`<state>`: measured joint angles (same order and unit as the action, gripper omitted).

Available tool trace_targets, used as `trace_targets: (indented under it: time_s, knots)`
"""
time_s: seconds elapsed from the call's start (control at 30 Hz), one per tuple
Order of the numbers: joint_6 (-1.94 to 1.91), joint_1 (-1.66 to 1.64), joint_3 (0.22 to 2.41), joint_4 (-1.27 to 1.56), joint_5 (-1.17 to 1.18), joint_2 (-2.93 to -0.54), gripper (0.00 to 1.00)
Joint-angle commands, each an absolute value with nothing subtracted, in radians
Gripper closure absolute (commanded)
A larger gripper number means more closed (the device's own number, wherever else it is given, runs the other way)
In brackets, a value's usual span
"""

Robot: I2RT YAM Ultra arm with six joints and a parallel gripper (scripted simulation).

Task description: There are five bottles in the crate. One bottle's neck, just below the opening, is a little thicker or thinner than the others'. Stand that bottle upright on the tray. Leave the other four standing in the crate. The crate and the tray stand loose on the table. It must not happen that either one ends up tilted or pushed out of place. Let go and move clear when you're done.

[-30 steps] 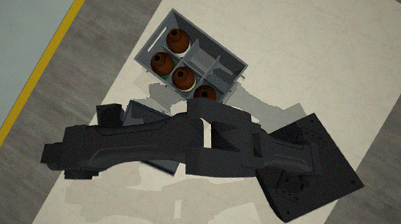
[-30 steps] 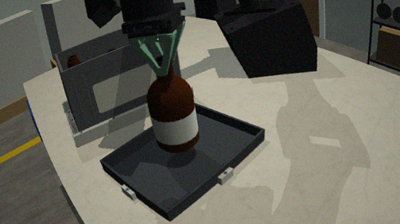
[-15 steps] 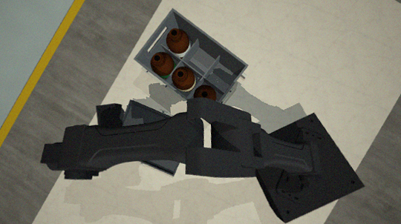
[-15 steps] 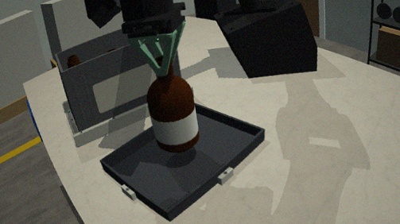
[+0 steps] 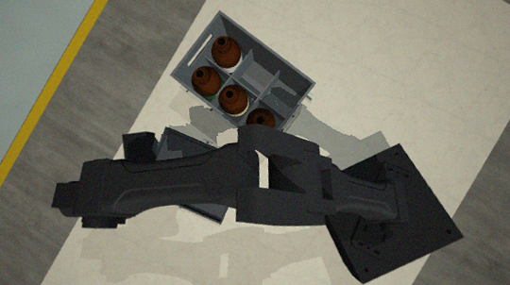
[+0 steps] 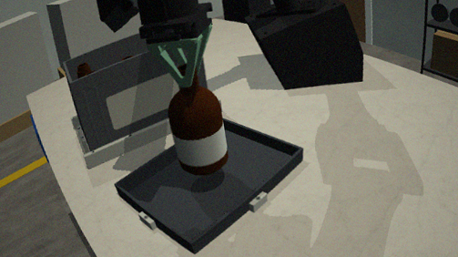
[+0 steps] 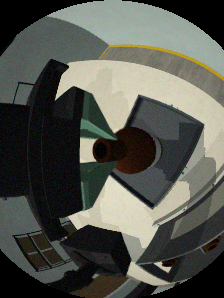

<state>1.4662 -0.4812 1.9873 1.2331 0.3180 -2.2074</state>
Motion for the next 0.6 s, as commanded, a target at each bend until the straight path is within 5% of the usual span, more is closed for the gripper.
trace_targets:
  time_s: [0.0,0.57]
  knots:
    - [1.471,-0.508,2.035,1.249,0.333,-2.180,1.00]
    - [1.469,-0.507,2.007,1.212,0.333,-2.161,1.00]
